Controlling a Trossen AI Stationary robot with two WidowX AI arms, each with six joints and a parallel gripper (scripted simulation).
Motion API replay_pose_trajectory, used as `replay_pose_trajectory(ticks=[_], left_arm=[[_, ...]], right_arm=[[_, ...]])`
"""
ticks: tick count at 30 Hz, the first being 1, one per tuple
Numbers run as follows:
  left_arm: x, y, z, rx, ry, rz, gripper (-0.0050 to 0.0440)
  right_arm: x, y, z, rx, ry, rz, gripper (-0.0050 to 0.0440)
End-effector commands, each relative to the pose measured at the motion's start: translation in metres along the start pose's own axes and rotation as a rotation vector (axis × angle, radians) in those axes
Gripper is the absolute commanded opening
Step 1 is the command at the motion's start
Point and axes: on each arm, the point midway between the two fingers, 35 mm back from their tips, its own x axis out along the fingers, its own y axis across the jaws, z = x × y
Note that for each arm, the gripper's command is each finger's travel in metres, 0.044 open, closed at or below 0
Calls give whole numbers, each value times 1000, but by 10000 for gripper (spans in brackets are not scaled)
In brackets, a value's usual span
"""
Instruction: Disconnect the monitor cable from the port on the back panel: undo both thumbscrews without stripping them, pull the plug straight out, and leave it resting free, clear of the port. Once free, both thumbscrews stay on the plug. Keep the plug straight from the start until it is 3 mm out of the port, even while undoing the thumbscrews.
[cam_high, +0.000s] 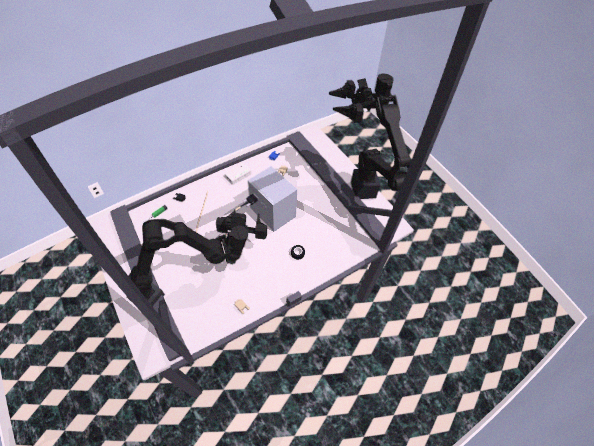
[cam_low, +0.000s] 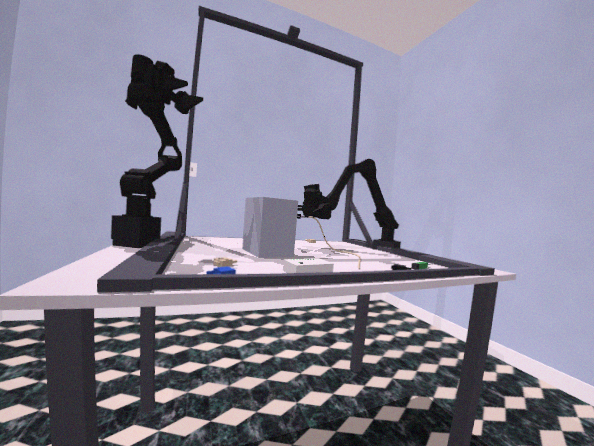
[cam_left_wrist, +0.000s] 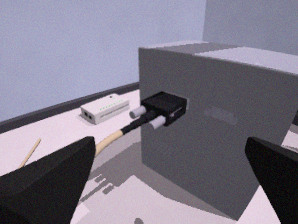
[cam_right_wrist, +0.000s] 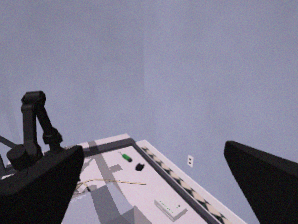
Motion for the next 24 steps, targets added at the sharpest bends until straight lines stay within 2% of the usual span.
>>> replay_pose_trajectory(ticks=[1, 9, 12, 15, 19, 21, 24], left_arm=[[-1, 0, 8, -26, -11, -1, 440], [-1, 0, 8, -26, -11, -1, 440], [3, 1, 11, -22, -2, -31, 440], [15, 6, 21, -10, 19, -128, 440], [31, 23, 45, 21, 32, -323, 440], [31, 23, 45, 21, 32, -323, 440], [31, 34, 62, 49, 20, -496, 440]], right_arm=[[0, 1, 3, -4, -1, 3, 440], [0, 1, 3, -4, -1, 3, 440], [0, 1, 3, -4, -1, 3, 440], [0, 1, 3, -4, -1, 3, 440], [0, 1, 3, -4, -1, 3, 440], [0, 1, 3, -4, -1, 3, 440], [0, 1, 3, -4, -1, 3, 440]])
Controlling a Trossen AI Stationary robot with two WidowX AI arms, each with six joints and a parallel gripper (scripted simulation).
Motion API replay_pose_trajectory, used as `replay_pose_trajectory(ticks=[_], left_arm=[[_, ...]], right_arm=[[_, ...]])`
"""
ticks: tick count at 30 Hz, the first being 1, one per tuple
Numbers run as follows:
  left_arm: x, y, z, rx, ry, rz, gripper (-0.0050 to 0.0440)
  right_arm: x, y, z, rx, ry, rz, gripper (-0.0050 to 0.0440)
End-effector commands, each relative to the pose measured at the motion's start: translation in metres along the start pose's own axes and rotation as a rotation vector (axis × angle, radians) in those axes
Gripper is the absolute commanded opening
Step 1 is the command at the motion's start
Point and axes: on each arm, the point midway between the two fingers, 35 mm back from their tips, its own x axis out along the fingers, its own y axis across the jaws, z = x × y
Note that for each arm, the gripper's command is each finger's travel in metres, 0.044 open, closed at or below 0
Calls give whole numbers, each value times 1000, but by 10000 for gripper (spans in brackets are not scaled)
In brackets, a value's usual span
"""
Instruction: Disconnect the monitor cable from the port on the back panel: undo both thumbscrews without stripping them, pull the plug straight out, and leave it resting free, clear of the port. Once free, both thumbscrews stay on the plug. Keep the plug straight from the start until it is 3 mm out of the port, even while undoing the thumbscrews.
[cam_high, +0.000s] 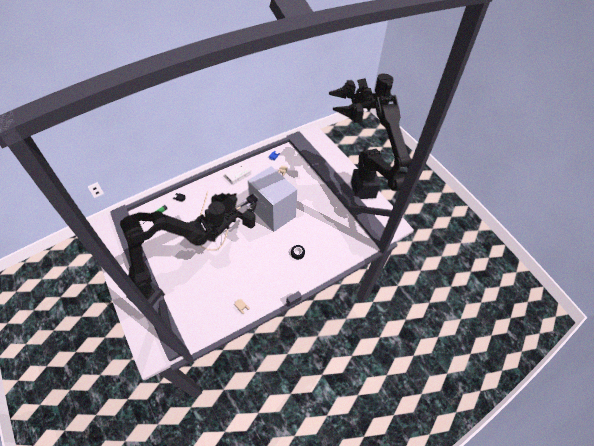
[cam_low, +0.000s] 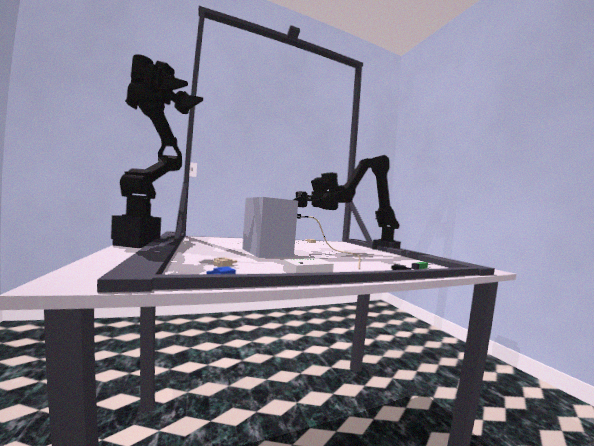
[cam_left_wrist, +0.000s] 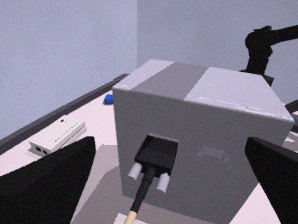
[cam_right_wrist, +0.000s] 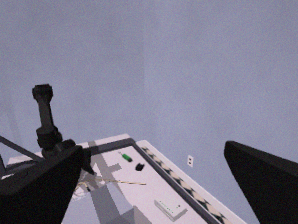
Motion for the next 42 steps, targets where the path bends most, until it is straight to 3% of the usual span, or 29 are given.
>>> replay_pose_trajectory(ticks=[1, 6, 14, 17, 21, 24, 42], left_arm=[[-11, 14, 24, 37, -31, -159, 440], [-24, 23, 36, 77, -57, -301, 440], [-25, 23, 37, 79, -59, -309, 440], [-19, 23, 20, 79, -59, -309, 440], [-10, 24, -28, 80, -50, -308, 440], [-9, 25, -42, 80, -58, -309, 440], [-9, 25, -42, 80, -58, -309, 440]], right_arm=[[0, 1, 3, -4, -1, 3, 440], [0, 1, 3, -4, -1, 3, 440], [0, 1, 3, -4, -1, 3, 440], [0, 1, 3, -4, -1, 3, 440], [0, 1, 3, -4, -1, 3, 440], [0, 1, 3, -4, -1, 3, 440], [0, 1, 3, -4, -1, 3, 440]])
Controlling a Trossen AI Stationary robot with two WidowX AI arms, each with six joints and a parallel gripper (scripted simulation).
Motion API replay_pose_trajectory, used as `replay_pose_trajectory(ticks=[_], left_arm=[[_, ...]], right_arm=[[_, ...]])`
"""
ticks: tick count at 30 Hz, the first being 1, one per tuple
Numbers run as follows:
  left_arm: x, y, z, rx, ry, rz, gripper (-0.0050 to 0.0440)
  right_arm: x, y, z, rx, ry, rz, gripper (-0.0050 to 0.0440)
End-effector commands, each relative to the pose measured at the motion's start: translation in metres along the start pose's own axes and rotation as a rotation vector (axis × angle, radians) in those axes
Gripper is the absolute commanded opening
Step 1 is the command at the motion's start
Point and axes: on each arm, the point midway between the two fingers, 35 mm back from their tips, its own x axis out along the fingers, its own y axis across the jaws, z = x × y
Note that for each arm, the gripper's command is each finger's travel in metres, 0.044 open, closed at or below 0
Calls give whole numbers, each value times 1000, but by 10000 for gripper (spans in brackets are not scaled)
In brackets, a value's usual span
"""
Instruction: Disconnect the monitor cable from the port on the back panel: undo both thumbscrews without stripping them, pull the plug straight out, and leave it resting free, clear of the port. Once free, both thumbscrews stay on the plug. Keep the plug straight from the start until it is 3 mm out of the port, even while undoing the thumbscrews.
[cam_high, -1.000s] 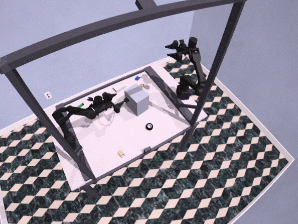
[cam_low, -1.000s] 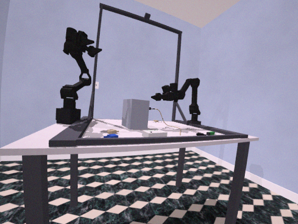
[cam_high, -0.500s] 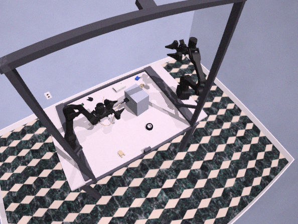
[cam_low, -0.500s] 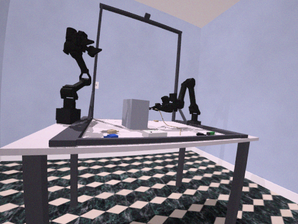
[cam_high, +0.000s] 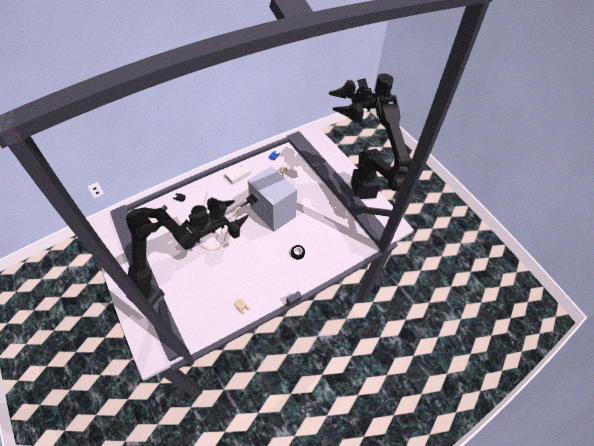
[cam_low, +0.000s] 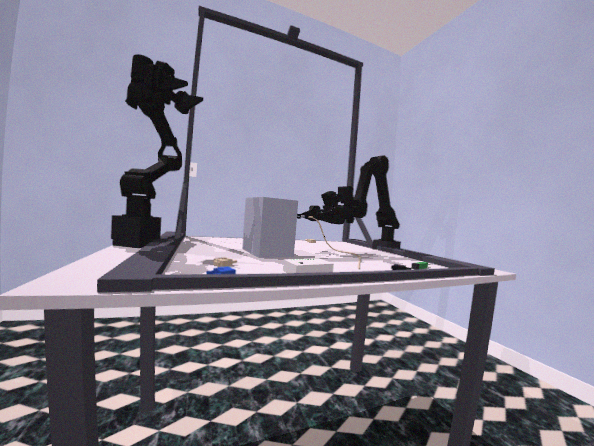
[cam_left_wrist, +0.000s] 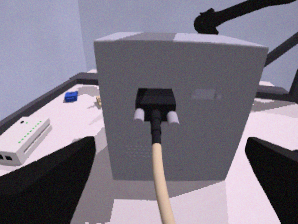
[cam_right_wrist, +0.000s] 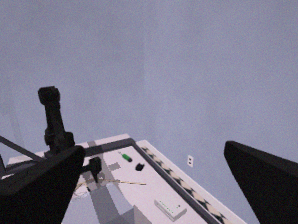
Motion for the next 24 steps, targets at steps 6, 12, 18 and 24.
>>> replay_pose_trajectory(ticks=[6, 12, 18, 24], left_arm=[[0, 0, 8, 8, -20, -2, 440], [1, 0, 8, 4, -19, -4, 440], [2, 0, 7, -8, -13, -12, 440], [4, 1, 7, -23, -6, -21, 440]], right_arm=[[0, 1, 3, -4, -1, 3, 440], [0, 1, 3, -4, -1, 3, 440], [0, 1, 3, -4, -1, 3, 440], [0, 1, 3, -4, -1, 3, 440]])
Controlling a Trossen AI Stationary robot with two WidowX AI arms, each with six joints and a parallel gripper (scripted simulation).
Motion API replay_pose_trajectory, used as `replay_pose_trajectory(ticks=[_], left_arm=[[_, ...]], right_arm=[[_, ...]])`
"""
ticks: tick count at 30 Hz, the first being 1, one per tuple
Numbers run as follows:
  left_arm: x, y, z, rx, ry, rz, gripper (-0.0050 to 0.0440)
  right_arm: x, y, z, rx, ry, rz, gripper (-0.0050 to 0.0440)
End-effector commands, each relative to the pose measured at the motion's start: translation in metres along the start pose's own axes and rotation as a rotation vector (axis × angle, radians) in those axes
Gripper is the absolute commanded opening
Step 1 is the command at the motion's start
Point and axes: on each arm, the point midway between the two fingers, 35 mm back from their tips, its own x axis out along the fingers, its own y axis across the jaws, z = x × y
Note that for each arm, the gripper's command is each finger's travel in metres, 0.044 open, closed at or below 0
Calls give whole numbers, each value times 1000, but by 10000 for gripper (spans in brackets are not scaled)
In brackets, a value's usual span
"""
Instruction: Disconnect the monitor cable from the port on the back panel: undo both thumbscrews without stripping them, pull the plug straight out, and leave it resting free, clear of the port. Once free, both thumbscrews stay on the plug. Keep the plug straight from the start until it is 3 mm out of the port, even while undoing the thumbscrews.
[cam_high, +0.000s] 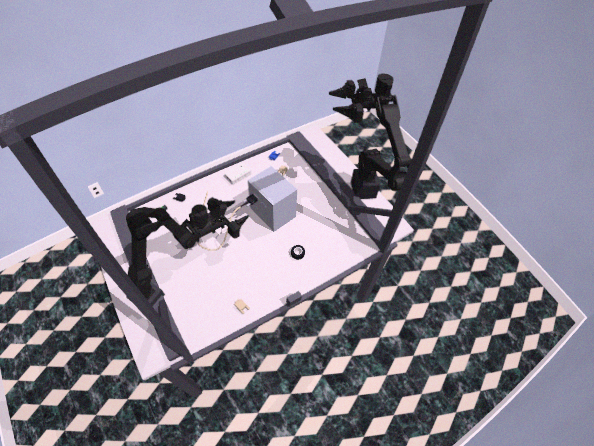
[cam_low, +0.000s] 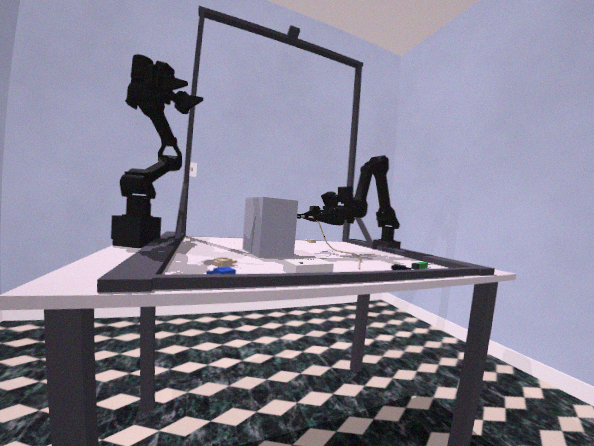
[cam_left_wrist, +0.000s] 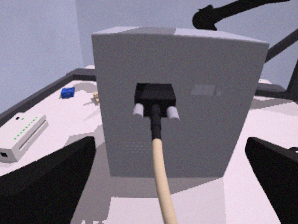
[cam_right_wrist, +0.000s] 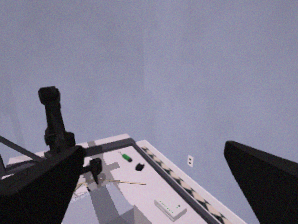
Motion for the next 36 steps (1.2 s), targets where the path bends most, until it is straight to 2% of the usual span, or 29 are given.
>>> replay_pose_trajectory(ticks=[1, 16, 36], left_arm=[[3, 1, 10, -15, -21, -8, 440], [13, 5, 9, -112, 25, -63, 440], [29, 16, 8, -347, 138, -175, 440]], right_arm=[[0, 1, 3, -4, -1, 3, 440], [0, 1, 3, -4, -1, 3, 440], [0, 1, 3, -4, -1, 3, 440]])
